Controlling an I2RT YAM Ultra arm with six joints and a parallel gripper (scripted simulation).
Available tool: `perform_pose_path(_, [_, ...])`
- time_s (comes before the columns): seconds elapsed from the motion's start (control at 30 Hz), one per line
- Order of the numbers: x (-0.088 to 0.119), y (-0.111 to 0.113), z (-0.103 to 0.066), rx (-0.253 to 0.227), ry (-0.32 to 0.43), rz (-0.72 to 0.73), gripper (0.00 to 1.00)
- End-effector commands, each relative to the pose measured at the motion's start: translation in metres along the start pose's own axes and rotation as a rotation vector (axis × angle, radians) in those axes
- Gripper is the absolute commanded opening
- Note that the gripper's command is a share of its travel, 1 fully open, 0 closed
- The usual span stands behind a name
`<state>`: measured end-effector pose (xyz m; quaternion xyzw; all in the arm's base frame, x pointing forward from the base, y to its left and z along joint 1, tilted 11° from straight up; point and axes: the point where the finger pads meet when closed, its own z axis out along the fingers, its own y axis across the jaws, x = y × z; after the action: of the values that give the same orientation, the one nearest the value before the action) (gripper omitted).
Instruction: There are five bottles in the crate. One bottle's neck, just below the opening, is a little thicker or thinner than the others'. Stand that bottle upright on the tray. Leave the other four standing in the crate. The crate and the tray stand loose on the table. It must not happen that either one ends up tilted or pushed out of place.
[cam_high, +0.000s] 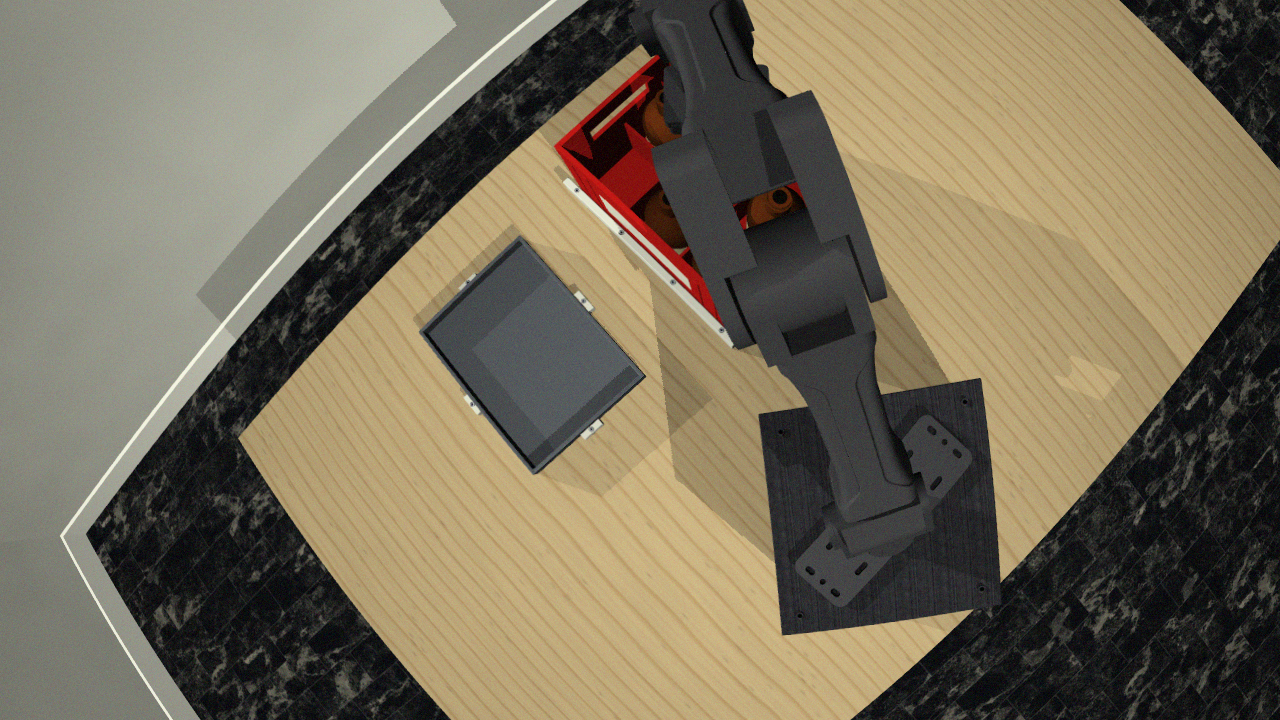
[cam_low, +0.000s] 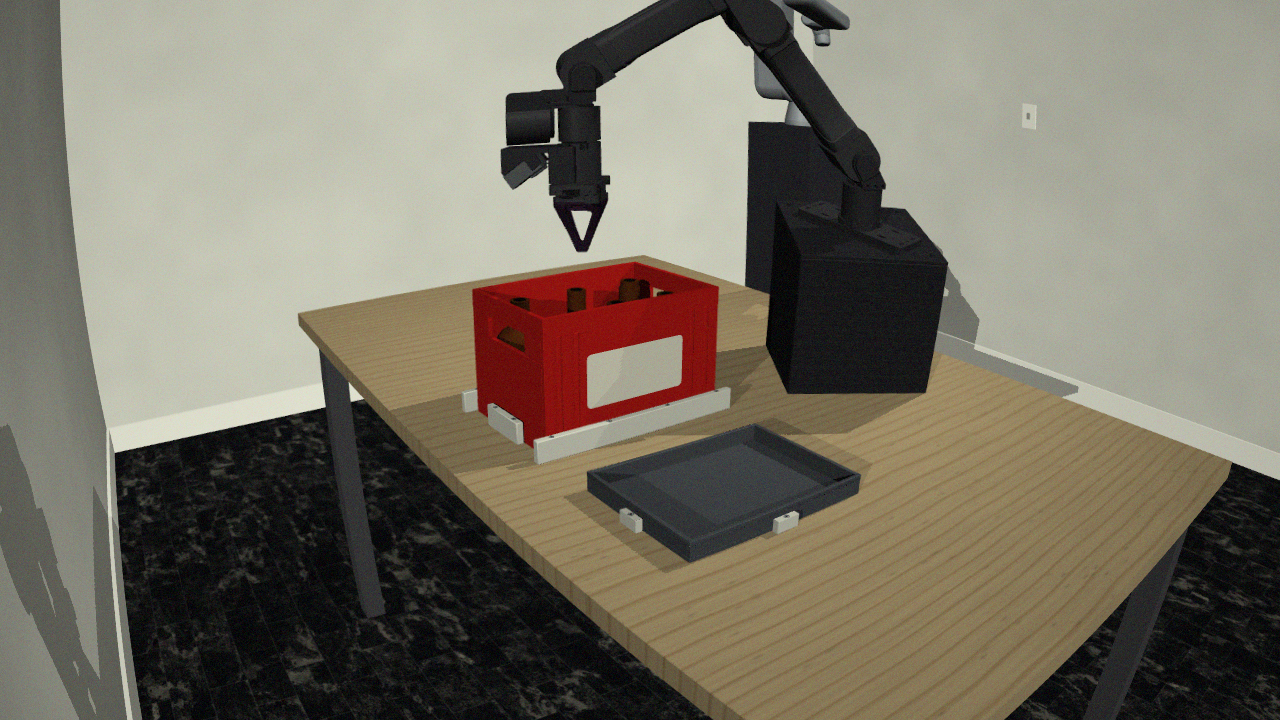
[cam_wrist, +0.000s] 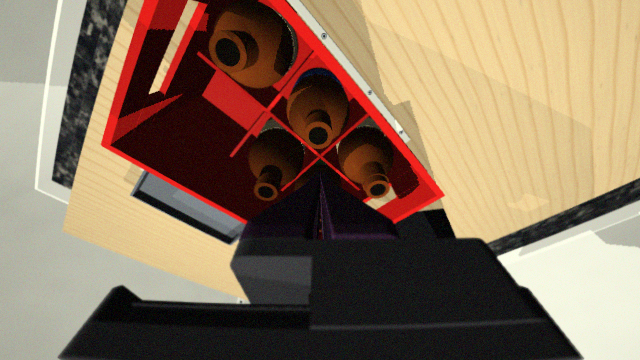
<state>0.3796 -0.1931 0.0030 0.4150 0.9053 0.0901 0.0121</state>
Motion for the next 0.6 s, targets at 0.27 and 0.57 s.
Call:
perform_pose_path(0.27, [-0.017, 0.003, -0.028, -0.027, -0.075, -0.001, 0.00])
perform_pose_path(0.57, [0.007, 0.019, -0.015, -0.016, -0.048, -0.007, 0.00])
